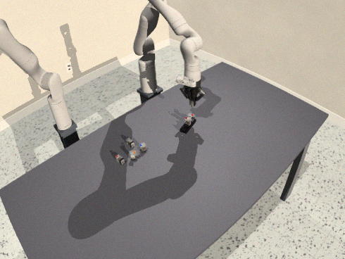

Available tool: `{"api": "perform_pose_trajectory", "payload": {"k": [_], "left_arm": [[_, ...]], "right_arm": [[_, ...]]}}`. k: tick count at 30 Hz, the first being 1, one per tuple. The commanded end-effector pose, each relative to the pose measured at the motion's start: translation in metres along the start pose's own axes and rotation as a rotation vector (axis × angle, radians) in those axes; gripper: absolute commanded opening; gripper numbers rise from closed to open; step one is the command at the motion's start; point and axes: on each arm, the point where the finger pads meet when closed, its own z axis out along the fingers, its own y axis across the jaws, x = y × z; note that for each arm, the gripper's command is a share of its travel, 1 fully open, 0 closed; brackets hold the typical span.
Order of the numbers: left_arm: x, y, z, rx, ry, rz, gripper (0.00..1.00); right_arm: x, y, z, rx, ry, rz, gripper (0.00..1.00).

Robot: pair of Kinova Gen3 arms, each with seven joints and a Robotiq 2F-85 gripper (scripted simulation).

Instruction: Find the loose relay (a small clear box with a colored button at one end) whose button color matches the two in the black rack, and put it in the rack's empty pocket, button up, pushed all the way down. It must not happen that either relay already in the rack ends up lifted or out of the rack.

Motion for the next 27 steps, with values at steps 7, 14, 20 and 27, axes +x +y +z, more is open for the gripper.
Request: {"api": "perform_pose_trajectory", "payload": {"k": [7, 14, 20, 27], "left_arm": [[0.013, -0.005, -0.001, 0.006, -0.006, 0.097, 0.099], [0.044, -0.008, 0.001, -0.001, -0.014, 0.306, 0.099], [0.090, -0.008, 0.003, -0.010, -0.022, 0.600, 0.099], [0.143, -0.002, 0.006, -0.017, -0.026, 0.921, 0.099]], "right_arm": [[-0.001, -0.003, 0.001, 0.000, -0.007, 0.015, 1.000], [-0.001, -0.003, 0.001, 0.000, -0.007, 0.015, 1.000], [-0.001, -0.003, 0.001, 0.000, -0.007, 0.015, 1.000], [-0.001, -0.003, 0.001, 0.000, -0.007, 0.015, 1.000]]}}
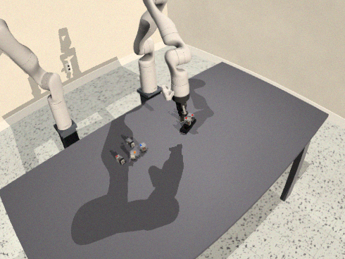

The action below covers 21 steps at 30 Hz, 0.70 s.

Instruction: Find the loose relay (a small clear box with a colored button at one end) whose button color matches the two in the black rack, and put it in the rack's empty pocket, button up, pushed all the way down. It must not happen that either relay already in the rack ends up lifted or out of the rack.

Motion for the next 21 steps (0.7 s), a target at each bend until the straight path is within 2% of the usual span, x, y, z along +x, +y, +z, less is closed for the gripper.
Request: {"api": "perform_pose_trajectory", "payload": {"k": [1, 3, 5, 18, 21], "left_arm": [[0.025, -0.019, 0.004, -0.013, 0.002, 0.167, 0.099], [0.025, -0.019, 0.004, -0.013, 0.002, 0.167, 0.099], [0.044, -0.032, 0.004, -0.013, 0.002, 0.300, 0.099], [0.138, -0.082, 0.002, 0.004, 0.002, 0.879, 0.099], [0.145, -0.084, 0.002, 0.006, 0.002, 0.918, 0.099]], "right_arm": [[-0.001, -0.003, 0.001, 0.000, -0.007, 0.015, 1.000], [-0.001, -0.003, 0.001, 0.000, -0.007, 0.015, 1.000], [-0.001, -0.003, 0.001, 0.000, -0.007, 0.015, 1.000], [-0.001, -0.003, 0.001, 0.000, -0.007, 0.015, 1.000], [-0.001, -0.003, 0.001, 0.000, -0.007, 0.015, 1.000]]}}
